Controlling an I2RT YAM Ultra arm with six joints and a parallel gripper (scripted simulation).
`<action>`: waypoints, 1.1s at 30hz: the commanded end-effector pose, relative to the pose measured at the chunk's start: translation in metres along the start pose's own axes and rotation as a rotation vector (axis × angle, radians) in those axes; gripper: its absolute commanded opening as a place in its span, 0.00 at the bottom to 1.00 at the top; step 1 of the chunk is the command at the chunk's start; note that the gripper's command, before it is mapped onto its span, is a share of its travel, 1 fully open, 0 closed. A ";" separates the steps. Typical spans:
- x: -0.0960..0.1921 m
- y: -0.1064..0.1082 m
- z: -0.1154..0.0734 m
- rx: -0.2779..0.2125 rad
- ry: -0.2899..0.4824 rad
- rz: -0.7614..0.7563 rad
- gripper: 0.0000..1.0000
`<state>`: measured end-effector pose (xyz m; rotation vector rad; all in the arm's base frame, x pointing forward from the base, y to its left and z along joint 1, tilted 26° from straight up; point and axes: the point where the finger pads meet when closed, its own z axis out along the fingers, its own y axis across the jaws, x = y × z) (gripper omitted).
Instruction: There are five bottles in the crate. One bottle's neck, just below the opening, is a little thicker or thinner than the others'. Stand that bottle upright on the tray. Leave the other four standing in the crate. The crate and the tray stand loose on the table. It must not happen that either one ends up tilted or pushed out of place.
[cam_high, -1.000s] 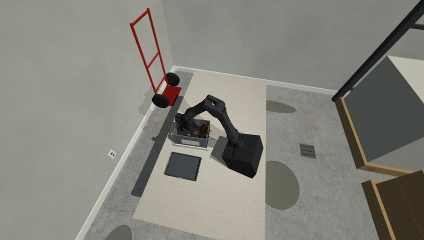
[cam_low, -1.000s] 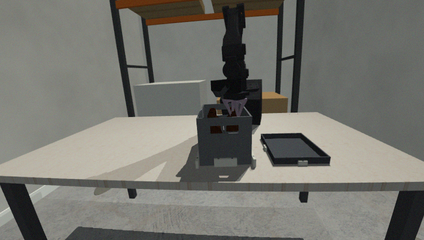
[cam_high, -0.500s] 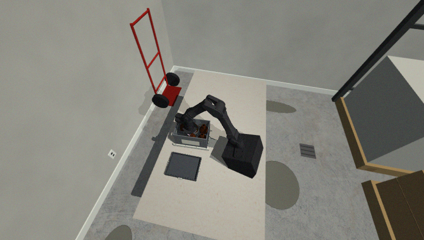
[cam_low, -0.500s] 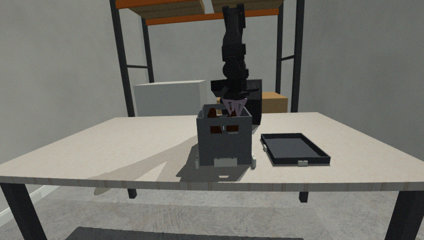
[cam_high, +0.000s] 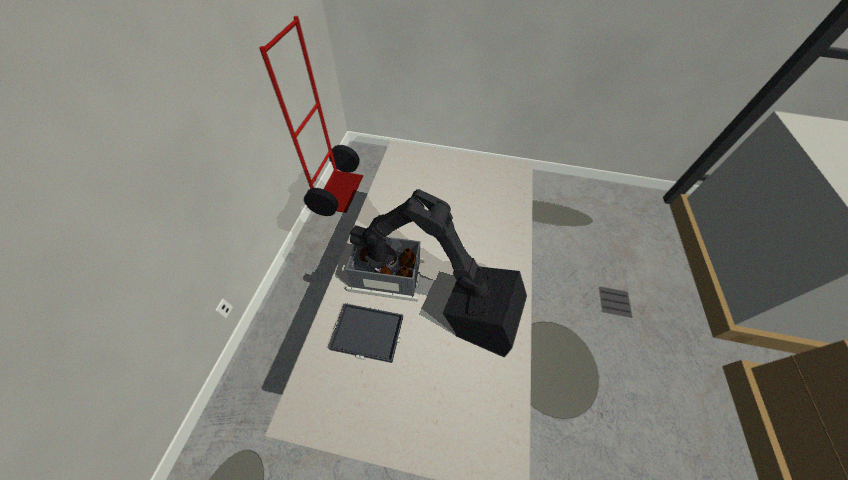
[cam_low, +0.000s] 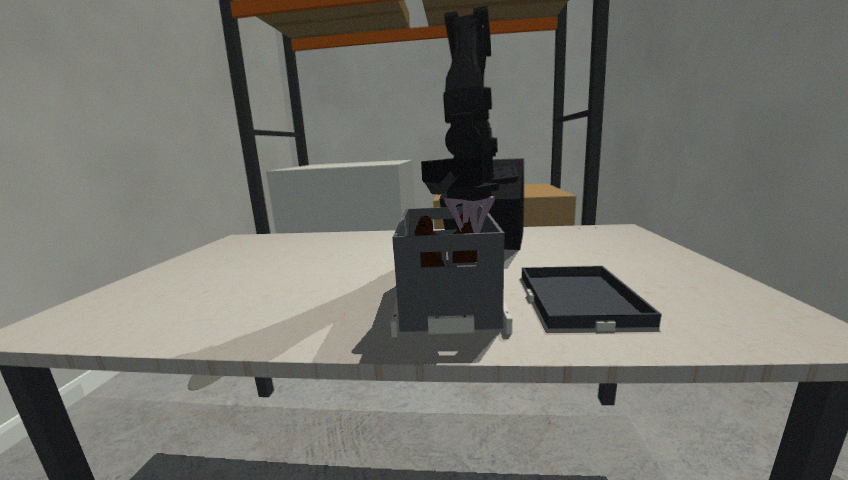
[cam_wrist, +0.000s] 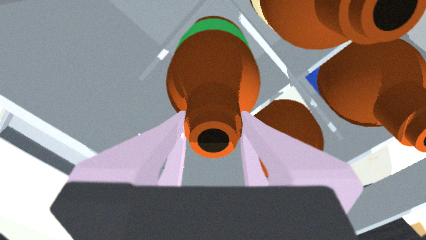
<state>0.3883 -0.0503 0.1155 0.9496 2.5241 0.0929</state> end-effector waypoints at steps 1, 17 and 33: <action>-0.002 0.001 0.000 -0.006 -0.014 -0.005 0.00; 0.000 0.003 0.000 -0.014 -0.008 -0.009 0.61; 0.001 0.003 0.000 -0.014 -0.007 -0.009 0.61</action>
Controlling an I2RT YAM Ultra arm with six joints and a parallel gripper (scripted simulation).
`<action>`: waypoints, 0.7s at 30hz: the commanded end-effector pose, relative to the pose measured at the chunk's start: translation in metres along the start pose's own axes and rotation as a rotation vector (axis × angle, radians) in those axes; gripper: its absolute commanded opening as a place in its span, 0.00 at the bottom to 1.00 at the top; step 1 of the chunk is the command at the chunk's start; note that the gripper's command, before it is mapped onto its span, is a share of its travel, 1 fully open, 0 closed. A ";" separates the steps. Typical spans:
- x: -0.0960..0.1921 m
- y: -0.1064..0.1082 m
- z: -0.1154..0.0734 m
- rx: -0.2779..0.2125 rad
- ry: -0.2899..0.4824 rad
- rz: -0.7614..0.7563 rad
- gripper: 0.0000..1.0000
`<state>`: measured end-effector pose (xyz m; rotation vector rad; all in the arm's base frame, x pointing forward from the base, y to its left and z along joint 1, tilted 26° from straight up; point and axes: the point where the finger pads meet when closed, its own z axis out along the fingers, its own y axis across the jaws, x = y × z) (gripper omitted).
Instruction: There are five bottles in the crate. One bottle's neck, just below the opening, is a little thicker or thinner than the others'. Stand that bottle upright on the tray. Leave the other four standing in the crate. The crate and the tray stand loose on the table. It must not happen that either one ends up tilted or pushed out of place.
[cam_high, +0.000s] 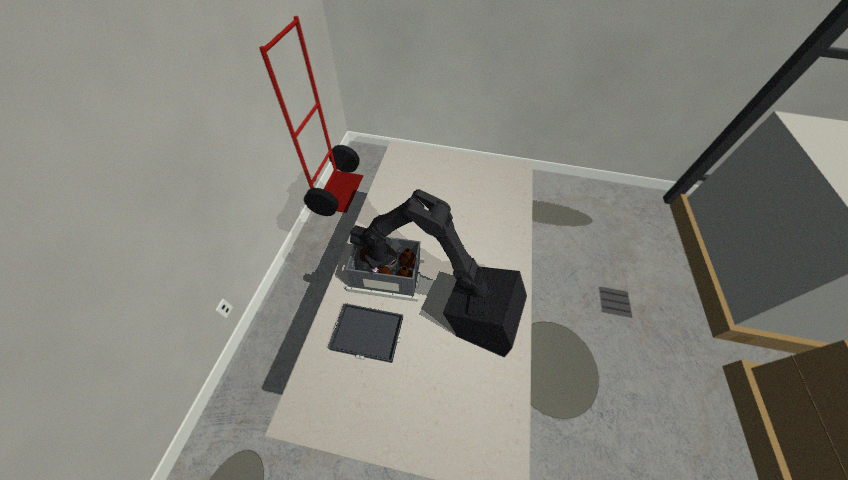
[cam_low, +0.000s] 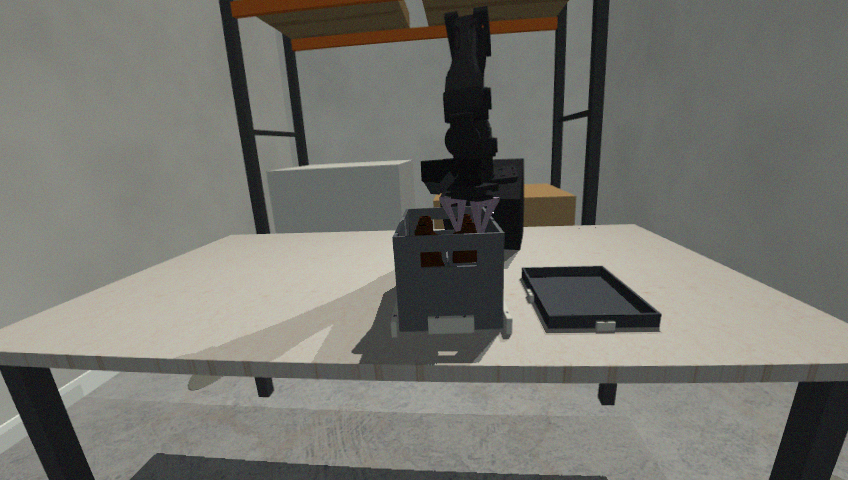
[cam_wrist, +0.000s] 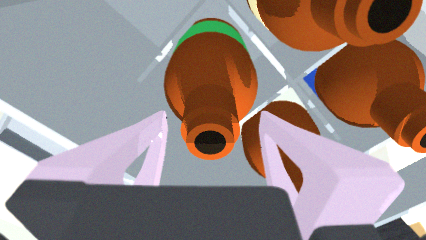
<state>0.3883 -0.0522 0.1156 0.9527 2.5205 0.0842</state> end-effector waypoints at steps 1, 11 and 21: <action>0.002 0.005 -0.001 -0.019 -0.002 -0.011 0.61; 0.002 0.005 -0.001 -0.019 -0.002 -0.011 0.61; -0.006 0.010 -0.017 -0.035 -0.024 -0.010 0.61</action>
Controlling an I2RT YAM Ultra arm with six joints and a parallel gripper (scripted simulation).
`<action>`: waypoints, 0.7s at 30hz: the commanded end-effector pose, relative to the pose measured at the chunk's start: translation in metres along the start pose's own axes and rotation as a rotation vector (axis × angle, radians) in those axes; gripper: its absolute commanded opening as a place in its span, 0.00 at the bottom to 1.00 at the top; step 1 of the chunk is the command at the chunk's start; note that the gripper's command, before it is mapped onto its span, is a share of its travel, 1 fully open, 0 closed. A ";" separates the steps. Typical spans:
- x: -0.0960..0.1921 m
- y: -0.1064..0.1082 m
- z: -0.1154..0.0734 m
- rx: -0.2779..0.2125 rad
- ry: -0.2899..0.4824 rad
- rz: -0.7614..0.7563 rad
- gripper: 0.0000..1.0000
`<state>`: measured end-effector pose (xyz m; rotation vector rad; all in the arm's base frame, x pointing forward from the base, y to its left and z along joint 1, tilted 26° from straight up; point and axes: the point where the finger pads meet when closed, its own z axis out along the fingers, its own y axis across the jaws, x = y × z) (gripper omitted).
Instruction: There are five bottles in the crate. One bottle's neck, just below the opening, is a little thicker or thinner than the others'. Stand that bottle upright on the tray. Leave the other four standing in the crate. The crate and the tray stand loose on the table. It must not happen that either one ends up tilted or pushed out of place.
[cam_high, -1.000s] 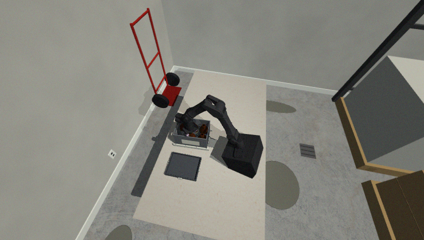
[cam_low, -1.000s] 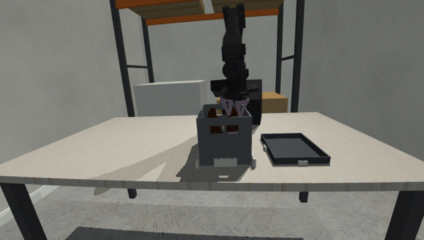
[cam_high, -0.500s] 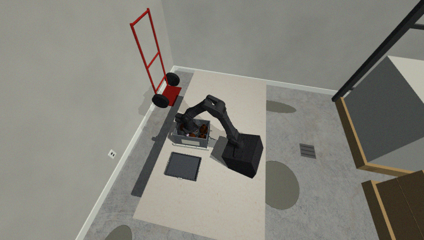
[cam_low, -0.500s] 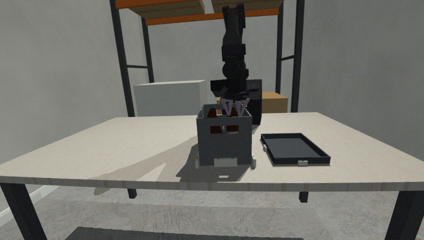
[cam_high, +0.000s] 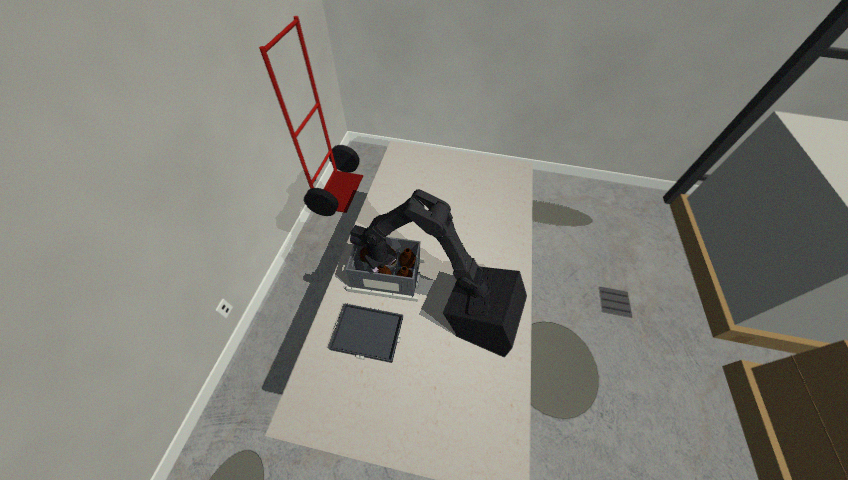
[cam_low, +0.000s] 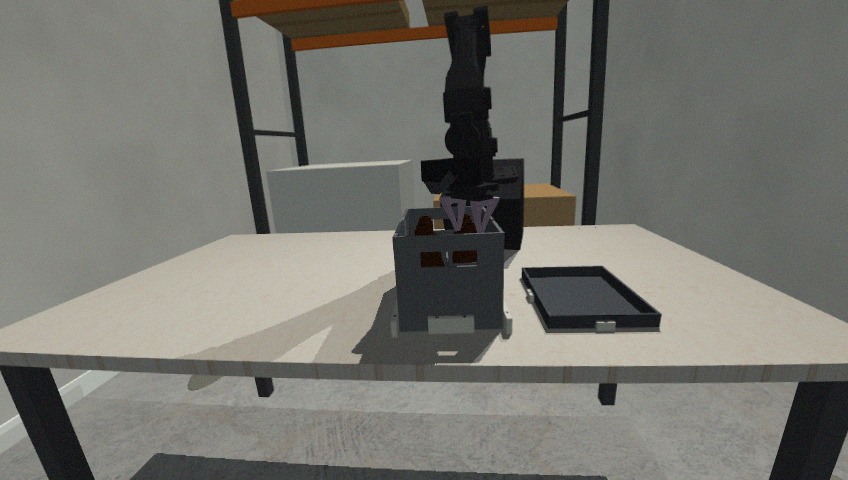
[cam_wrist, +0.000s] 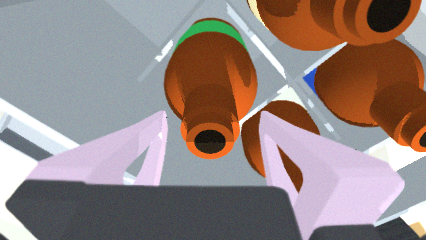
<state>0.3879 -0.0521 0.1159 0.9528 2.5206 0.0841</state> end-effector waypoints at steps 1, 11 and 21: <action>-0.006 0.010 -0.018 -0.035 -0.024 -0.010 0.61; -0.007 0.008 -0.037 -0.028 -0.030 -0.005 0.61; -0.005 0.007 -0.071 -0.027 -0.031 -0.004 0.61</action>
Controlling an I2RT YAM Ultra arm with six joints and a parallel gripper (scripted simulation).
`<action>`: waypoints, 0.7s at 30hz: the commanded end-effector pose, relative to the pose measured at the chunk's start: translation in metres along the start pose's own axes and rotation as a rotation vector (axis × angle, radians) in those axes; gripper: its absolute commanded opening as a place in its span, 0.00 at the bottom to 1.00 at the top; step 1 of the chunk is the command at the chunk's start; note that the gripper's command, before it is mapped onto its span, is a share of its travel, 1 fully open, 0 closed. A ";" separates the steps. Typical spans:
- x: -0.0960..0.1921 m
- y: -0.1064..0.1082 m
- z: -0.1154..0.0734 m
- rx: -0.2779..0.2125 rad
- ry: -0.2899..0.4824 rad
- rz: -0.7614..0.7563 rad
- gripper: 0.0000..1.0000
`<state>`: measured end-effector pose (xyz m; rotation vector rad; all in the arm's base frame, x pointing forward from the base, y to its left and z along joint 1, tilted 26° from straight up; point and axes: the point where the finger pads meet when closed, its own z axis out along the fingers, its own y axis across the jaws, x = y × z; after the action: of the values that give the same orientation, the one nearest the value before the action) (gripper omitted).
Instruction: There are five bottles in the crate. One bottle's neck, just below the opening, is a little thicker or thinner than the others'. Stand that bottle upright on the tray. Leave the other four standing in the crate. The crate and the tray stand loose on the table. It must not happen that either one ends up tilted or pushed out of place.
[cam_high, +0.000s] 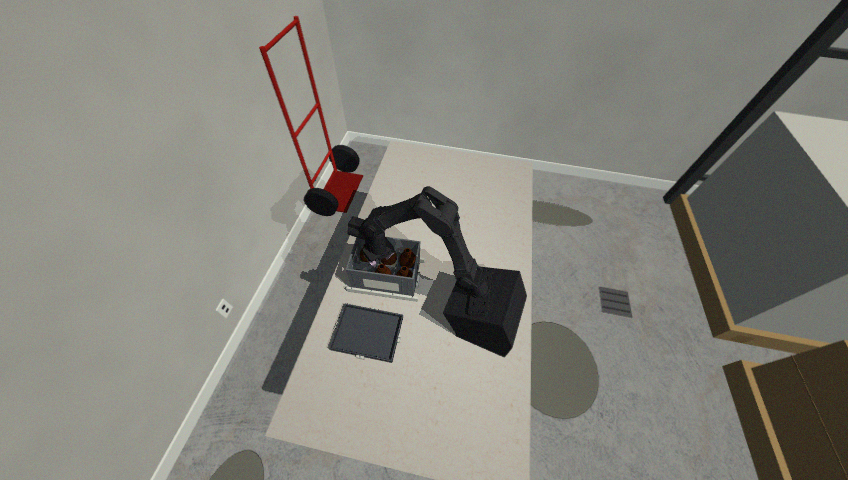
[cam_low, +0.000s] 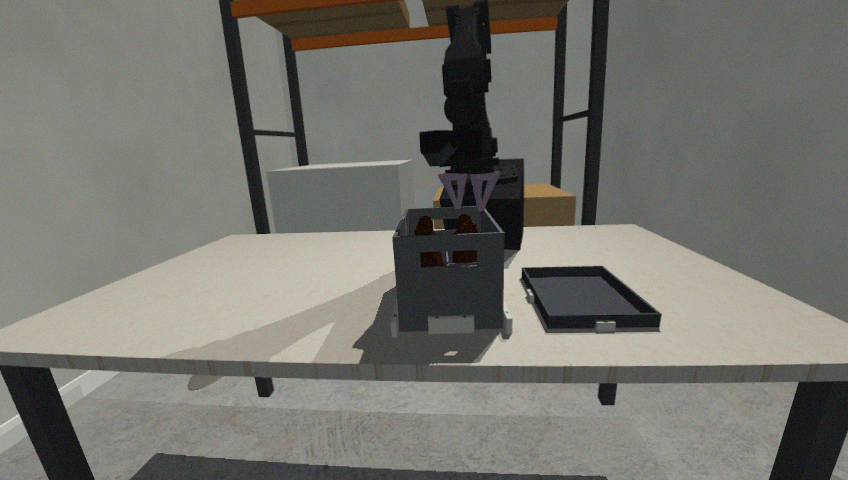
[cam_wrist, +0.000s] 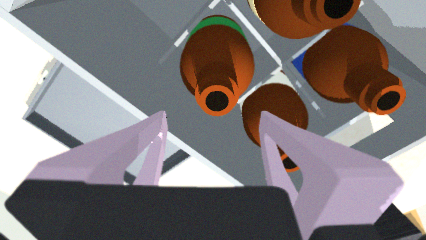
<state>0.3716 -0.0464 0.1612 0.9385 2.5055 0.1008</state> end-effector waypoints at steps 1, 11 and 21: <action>-0.003 0.004 -0.026 -0.008 -0.018 -0.001 0.61; -0.002 0.004 -0.044 -0.008 -0.018 -0.001 0.61; -0.002 0.002 -0.046 -0.001 -0.012 0.002 0.61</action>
<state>0.3543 -0.0429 0.1884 0.9445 2.5233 0.0966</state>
